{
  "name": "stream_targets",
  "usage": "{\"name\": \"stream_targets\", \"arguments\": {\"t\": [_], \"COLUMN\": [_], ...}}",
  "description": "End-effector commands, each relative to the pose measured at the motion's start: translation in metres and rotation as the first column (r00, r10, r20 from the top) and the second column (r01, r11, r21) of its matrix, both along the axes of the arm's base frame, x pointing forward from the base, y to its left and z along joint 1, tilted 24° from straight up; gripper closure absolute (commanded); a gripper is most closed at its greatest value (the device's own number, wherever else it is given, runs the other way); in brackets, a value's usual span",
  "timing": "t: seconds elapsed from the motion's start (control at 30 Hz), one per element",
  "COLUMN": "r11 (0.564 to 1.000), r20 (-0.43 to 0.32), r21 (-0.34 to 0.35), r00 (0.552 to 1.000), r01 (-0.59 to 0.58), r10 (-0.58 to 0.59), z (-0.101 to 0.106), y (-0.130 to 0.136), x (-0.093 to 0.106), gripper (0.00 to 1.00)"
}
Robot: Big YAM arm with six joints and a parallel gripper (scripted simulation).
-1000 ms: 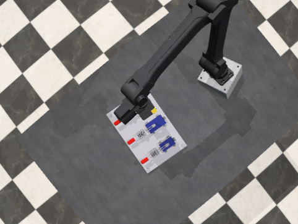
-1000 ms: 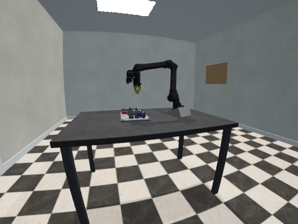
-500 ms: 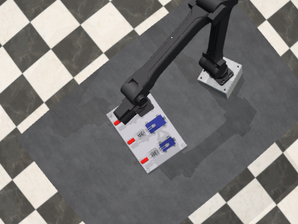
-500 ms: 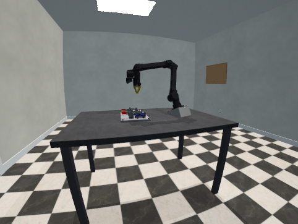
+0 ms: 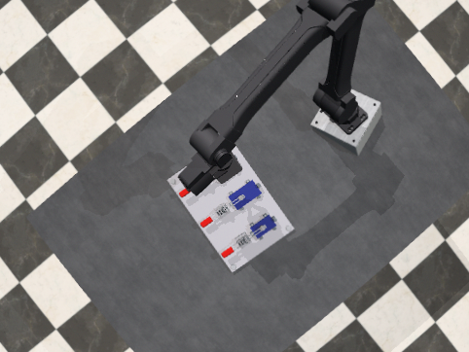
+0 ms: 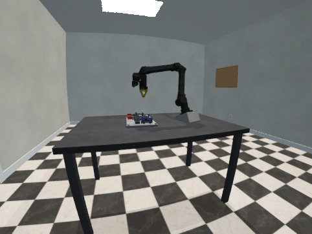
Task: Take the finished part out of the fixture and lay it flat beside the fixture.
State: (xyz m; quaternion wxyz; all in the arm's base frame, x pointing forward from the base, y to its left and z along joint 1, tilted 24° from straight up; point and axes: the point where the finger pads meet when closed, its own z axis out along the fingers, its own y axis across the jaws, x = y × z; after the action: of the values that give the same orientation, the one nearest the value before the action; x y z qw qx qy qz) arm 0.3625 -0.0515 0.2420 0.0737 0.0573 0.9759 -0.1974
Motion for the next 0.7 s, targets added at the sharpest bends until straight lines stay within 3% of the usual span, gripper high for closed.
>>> {"name": "stream_targets", "arguments": {"t": [0.0, 0.67], "r11": [1.000, 1.000], "r20": [0.032, -0.017], "r21": [0.000, -0.002], "r00": [0.999, 1.000], "r01": [0.000, 0.002], "r10": [0.000, -0.002], "z": [0.013, -0.006], "y": [-0.003, -0.005], "x": [0.015, 0.002], "gripper": [0.55, 0.55]}}
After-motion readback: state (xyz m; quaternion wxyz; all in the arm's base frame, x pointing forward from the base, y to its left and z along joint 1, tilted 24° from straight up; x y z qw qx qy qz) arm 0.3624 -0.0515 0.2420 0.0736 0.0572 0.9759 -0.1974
